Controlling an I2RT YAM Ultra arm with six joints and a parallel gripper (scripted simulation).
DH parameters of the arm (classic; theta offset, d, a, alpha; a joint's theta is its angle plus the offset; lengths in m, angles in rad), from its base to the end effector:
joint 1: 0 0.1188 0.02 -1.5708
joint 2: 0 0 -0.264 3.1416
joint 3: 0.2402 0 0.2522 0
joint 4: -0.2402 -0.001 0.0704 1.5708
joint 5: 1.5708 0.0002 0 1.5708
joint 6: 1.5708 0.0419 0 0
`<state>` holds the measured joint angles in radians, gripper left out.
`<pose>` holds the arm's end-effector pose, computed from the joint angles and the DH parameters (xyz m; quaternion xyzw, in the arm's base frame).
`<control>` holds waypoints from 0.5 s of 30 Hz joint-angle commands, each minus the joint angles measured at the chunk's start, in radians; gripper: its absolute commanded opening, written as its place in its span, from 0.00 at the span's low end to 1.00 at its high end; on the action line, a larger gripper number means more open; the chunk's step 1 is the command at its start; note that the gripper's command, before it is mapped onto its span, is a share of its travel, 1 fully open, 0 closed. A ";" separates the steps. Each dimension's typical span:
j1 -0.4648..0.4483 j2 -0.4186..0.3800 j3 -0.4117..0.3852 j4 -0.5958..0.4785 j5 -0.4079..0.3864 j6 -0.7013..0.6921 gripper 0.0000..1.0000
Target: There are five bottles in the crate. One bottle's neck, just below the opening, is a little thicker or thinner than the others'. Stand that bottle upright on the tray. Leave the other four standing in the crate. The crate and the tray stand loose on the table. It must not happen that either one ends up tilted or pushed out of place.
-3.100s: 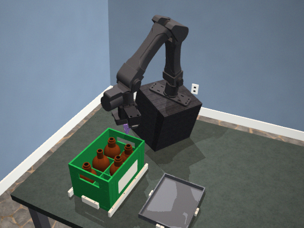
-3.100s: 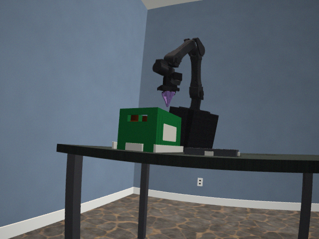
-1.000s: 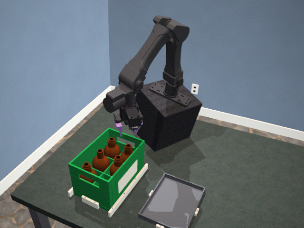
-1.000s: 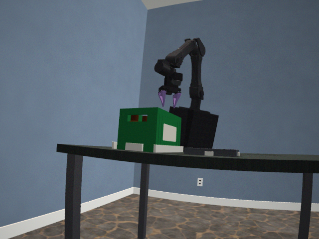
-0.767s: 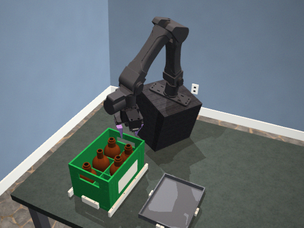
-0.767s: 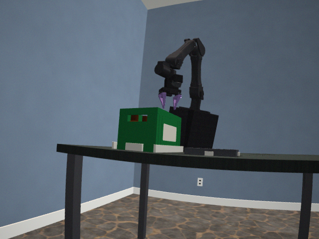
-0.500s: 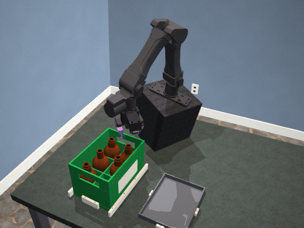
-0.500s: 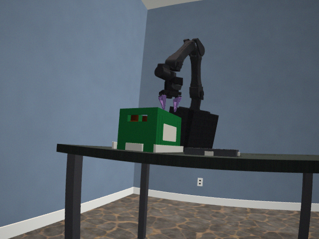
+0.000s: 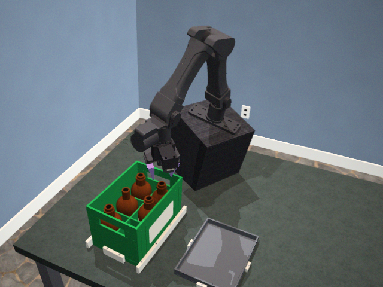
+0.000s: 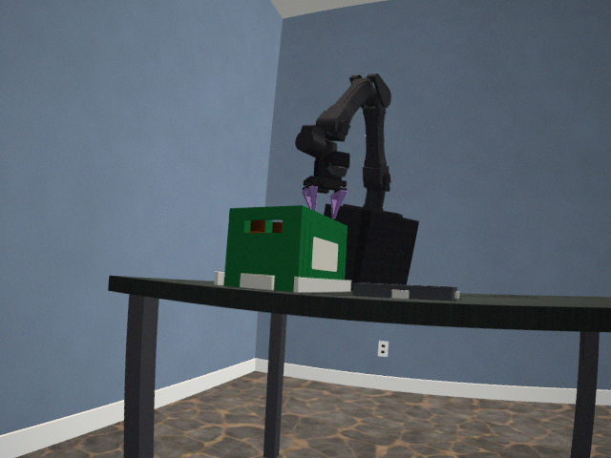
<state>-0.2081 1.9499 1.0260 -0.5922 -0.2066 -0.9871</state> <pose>0.3142 -0.0565 0.0935 -0.3802 0.9188 0.0699 0.0805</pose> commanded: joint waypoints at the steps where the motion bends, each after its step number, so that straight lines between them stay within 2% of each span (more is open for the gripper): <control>1: 0.001 0.014 -0.032 0.038 -0.003 0.010 0.61; 5: 0.003 0.017 -0.033 0.042 -0.002 0.011 0.61; 6: 0.005 -0.014 -0.032 0.046 -0.003 0.012 0.61; 15: 0.004 0.010 -0.031 0.054 -0.002 0.012 0.61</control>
<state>-0.2058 1.9640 1.0111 -0.5606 -0.2066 -0.9817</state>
